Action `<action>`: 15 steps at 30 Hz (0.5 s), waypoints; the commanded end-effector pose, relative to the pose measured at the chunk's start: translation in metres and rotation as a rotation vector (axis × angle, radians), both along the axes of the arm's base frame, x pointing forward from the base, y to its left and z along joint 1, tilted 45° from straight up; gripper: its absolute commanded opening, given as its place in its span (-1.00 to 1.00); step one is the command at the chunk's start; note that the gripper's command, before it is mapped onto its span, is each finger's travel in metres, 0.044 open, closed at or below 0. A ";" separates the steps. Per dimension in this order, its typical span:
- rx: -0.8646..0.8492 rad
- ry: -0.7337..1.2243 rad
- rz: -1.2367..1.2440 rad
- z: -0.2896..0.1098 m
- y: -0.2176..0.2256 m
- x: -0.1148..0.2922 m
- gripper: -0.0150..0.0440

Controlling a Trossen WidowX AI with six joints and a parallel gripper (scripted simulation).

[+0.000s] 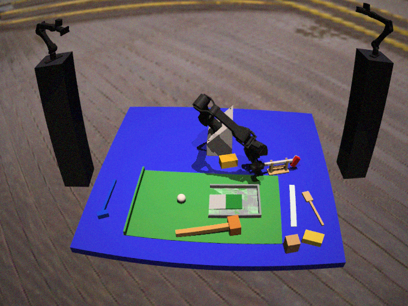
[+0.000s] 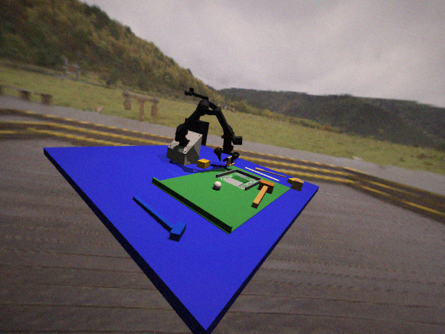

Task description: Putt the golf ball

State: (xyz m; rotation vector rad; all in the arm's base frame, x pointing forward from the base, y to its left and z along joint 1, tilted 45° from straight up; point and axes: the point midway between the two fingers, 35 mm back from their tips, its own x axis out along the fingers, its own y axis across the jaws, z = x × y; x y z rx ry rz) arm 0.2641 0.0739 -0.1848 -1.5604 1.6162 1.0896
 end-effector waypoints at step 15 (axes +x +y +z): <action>-0.004 0.006 -0.002 -0.005 -0.006 -0.003 0.47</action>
